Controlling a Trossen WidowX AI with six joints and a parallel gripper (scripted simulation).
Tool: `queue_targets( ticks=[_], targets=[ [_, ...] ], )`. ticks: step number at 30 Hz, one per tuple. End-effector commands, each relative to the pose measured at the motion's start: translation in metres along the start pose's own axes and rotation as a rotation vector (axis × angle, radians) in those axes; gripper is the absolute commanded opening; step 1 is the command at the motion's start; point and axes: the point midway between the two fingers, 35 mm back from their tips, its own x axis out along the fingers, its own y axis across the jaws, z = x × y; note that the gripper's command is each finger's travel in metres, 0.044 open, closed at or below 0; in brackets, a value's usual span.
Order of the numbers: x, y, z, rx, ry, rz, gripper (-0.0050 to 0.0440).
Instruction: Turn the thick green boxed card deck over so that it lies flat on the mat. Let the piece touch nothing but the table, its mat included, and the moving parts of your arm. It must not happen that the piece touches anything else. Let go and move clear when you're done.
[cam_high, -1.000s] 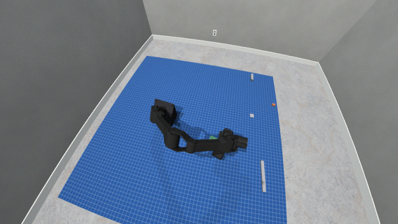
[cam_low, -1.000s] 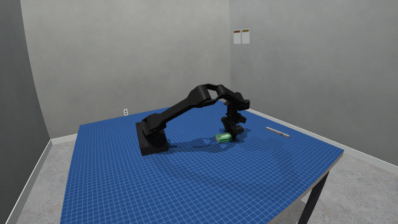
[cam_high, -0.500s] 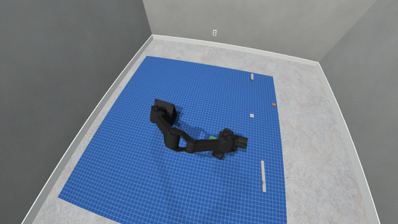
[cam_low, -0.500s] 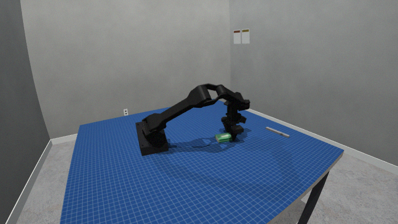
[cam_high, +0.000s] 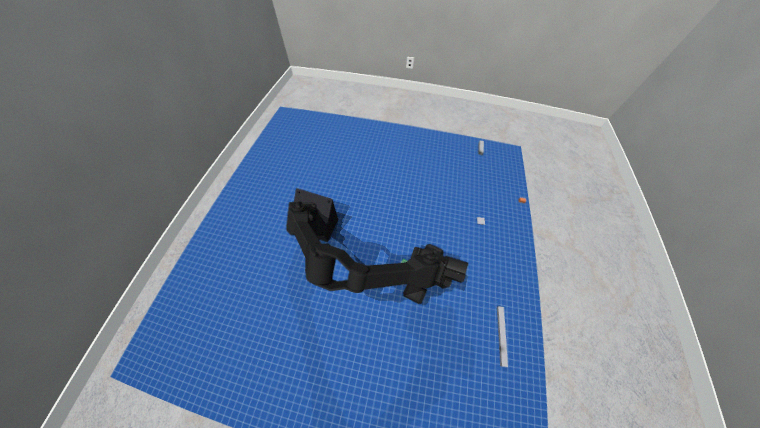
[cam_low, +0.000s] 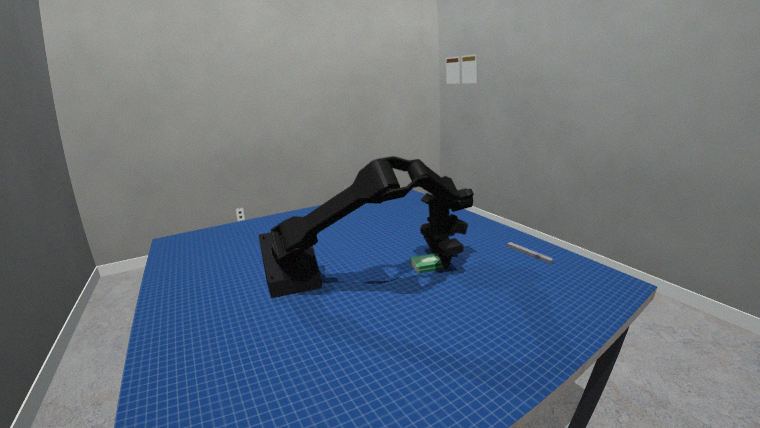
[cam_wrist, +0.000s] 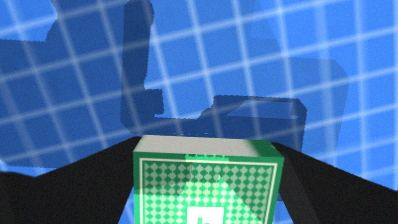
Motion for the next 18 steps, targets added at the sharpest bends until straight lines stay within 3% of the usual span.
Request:
queue_targets(
  ticks=[1, 10, 18],
  targets=[
    [-0.0173, -0.0067, 0.0038, 0.015, -0.068, 0.001, 0.0332],
    [-0.0201, -0.0062, 0.0027, 0.014, -0.079, 0.003, 0.0332],
    [-0.0225, -0.0059, 0.0009, 0.014, -0.181, 0.001, 0.0332]
  ],
)
